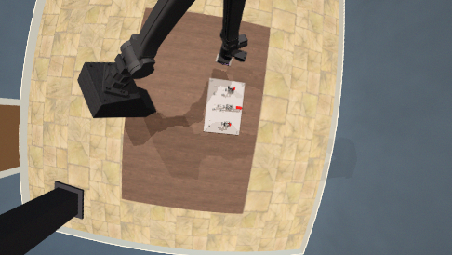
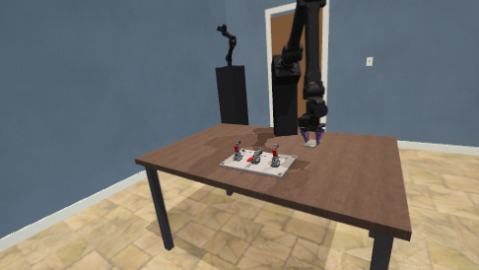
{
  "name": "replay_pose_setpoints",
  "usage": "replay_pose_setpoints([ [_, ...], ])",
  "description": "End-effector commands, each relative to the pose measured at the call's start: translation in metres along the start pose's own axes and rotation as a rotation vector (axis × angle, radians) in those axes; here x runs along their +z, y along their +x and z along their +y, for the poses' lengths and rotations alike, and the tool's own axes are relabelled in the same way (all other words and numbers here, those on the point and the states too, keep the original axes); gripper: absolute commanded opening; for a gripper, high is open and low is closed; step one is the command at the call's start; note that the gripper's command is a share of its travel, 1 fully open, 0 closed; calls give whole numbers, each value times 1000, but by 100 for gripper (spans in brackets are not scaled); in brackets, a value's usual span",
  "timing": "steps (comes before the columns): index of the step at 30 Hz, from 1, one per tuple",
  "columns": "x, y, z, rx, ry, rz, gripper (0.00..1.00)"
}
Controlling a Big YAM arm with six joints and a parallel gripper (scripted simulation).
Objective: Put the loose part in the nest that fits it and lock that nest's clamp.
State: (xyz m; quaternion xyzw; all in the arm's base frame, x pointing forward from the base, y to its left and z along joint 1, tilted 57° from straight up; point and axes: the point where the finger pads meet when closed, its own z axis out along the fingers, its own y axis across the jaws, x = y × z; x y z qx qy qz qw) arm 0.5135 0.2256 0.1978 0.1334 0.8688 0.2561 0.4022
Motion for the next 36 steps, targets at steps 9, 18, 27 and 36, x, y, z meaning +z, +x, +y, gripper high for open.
replay_pose_setpoints([
  [9, -12, 0, 9, -119, -13, -5, 0],
  [18, -12, 0, 9, -174, -13, -6, 0],
  [27, -11, 0, 10, -174, -15, -10, 0],
  [36, 6, 11, 2, -168, -2, 8, 0],
])
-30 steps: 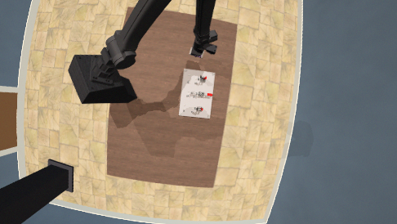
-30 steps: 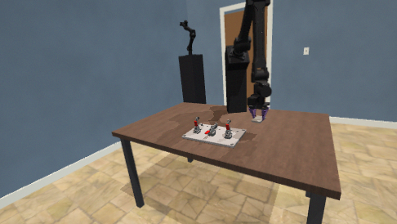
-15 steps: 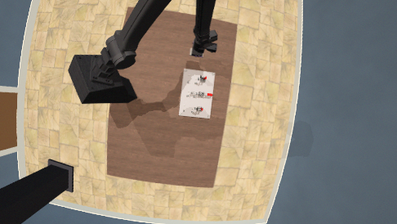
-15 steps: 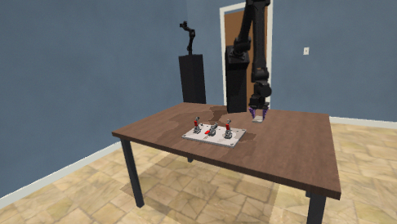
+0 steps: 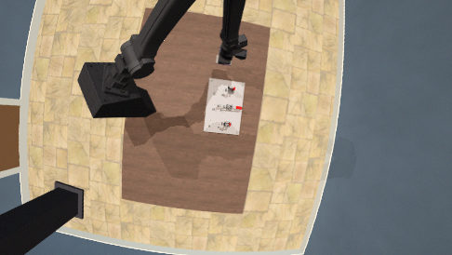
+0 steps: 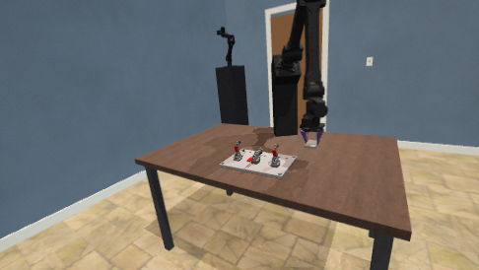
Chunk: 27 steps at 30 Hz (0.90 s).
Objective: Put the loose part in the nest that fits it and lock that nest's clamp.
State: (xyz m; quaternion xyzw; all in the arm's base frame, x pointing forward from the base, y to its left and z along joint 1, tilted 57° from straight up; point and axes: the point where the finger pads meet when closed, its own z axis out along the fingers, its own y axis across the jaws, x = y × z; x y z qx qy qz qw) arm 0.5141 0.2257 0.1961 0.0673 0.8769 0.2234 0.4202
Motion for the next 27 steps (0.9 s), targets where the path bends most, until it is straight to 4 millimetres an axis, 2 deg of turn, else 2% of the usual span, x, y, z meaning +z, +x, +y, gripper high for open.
replay_pose_setpoints([
  [1, 4, 9, 5, -14, -8, 4, 0],
  [4, -1, 3, 10, -10, -20, -15, 0],
  [7, 10, 11, 5, -7, -8, 3, 0],
  [10, 11, 12, 5, -6, -8, 4, 0],
  [11, -2, -2, 14, -4, -30, -29, 0],
  [13, -1, -3, 16, -1, -32, -33, 0],
  [16, 16, 13, 7, 0, -10, 1, 0],
  [19, 17, 14, 7, 0, -11, -1, 0],
  [22, 9, 4, 14, 1, -28, -27, 0],
  [25, 22, 18, 6, 0, -10, 1, 0],
  [27, 22, 18, 6, 0, -10, 1, 0],
])
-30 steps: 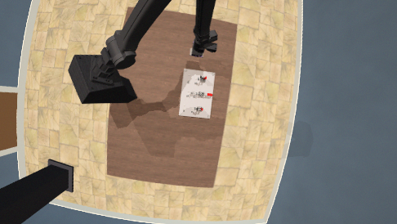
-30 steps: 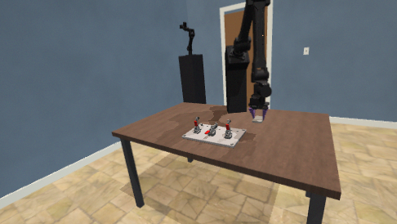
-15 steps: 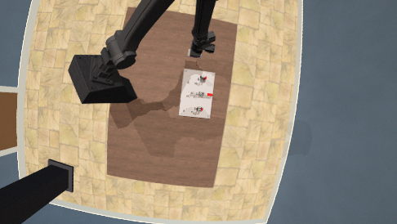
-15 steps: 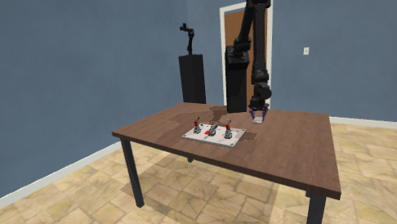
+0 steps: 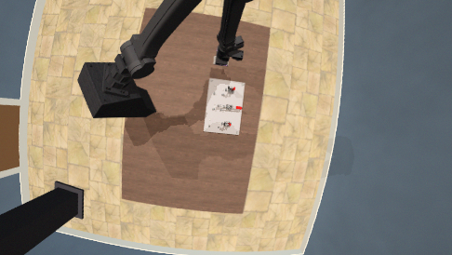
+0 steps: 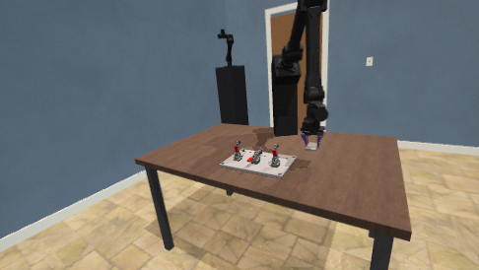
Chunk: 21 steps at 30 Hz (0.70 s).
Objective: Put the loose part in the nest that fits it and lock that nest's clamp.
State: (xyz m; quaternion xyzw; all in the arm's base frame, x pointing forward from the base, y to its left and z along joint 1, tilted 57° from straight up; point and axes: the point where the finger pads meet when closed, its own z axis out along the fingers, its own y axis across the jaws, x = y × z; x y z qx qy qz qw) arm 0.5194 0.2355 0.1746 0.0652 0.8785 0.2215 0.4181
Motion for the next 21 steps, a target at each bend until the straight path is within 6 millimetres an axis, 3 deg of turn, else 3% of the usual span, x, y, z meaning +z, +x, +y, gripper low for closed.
replay_pose_setpoints([
  [1, -8, -9, 15, 4, -31, -32, 0],
  [6, 4, 3, 9, 4, -16, -10, 0],
  [10, -2, -5, 15, 4, -29, -29, 0],
  [21, 2, -1, 12, 4, -23, -20, 0],
])
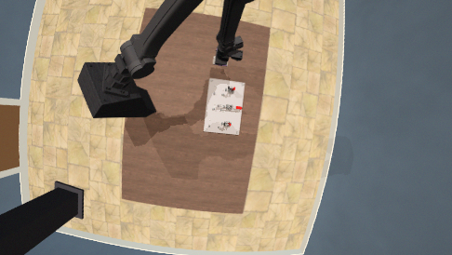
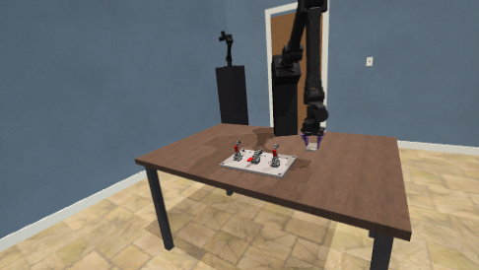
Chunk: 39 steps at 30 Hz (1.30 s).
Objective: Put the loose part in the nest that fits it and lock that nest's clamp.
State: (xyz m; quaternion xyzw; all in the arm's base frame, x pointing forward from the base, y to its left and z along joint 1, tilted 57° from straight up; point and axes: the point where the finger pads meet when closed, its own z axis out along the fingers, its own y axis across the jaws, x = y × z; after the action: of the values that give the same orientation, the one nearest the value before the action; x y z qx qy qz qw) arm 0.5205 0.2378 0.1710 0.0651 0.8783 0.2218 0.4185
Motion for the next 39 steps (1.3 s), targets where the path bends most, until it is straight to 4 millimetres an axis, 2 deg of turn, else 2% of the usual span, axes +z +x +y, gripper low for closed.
replay_pose_setpoints([
  [1, -2, -3, 12, 4, -22, -20, 0],
  [26, -1, -3, 11, 0, -22, -18, 0],
  [30, -1, -2, 4, -1, -15, -16, 0],
  [39, 3, 0, -38, -5, 1, -8, 0],
])
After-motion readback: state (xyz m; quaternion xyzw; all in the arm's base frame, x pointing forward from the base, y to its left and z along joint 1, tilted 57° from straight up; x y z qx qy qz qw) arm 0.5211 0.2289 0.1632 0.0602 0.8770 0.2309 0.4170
